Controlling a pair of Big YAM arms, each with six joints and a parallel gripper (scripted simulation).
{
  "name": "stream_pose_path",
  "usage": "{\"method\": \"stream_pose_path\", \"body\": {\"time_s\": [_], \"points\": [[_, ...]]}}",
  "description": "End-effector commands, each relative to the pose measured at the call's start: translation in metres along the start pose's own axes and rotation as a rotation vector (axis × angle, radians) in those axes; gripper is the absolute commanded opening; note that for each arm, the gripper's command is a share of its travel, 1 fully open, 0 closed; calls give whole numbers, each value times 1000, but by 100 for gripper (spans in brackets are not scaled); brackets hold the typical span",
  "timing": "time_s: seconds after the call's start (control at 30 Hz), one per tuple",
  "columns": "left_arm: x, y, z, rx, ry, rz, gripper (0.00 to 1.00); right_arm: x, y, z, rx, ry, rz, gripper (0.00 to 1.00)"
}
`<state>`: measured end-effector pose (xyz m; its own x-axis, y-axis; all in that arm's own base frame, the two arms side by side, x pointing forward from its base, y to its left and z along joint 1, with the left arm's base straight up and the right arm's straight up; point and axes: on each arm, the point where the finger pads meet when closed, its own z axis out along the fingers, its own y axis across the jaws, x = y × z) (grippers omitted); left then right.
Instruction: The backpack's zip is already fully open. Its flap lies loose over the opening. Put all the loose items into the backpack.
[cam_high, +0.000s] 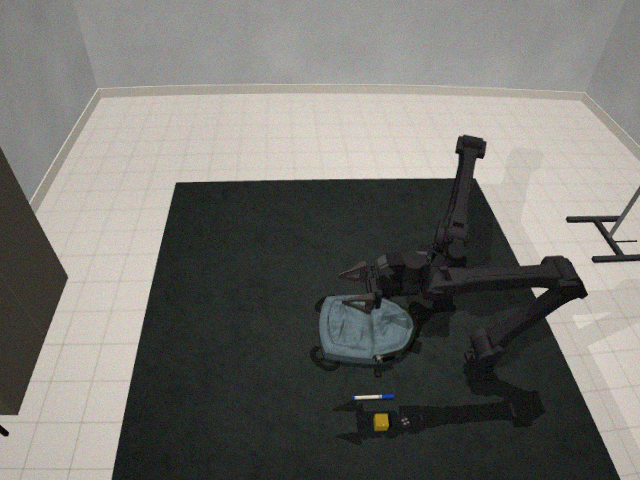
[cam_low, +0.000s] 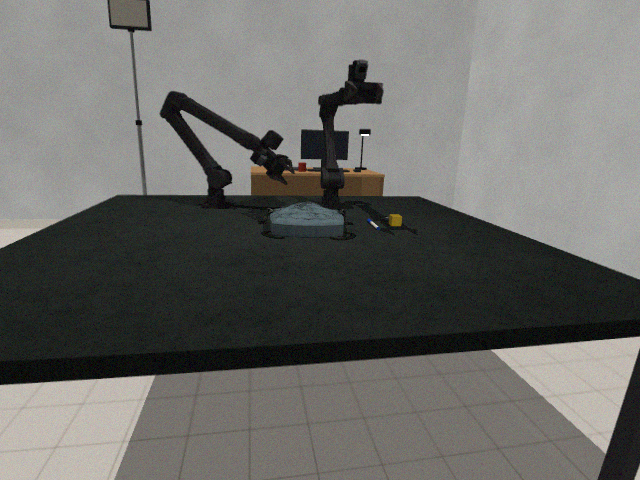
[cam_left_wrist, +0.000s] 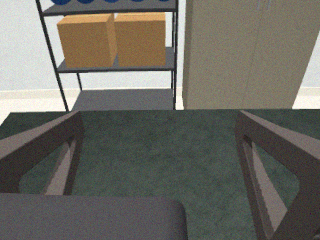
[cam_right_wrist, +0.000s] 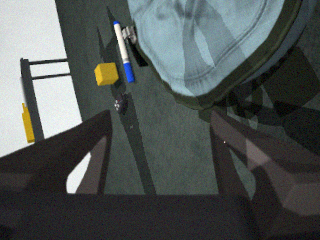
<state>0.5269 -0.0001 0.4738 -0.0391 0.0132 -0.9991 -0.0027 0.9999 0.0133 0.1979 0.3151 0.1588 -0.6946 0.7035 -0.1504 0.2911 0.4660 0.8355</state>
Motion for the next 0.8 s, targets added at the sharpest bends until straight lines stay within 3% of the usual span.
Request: {"method": "stream_pose_path", "body": {"time_s": [0.0, 0.33, 0.43, 0.57, 0.77], "points": [[-35, 0, -4, 0, -65, -6, 90, 29, 5, 9, -63, 22, 181, 59], [-35, 0, -4, 0, -65, -6, 90, 28, -29, 33, -60, 5, 191, 59], [-35, 0, -4, 0, -65, -6, 90, 34, 3, 49, -105, 19, 213, 59], [-35, 0, -4, 0, -65, -6, 90, 33, 2, 79, -103, 16, 189, 59], [-35, 0, -4, 0, -65, -6, 90, 33, 4, 82, -103, 15, 189, 59]]}}
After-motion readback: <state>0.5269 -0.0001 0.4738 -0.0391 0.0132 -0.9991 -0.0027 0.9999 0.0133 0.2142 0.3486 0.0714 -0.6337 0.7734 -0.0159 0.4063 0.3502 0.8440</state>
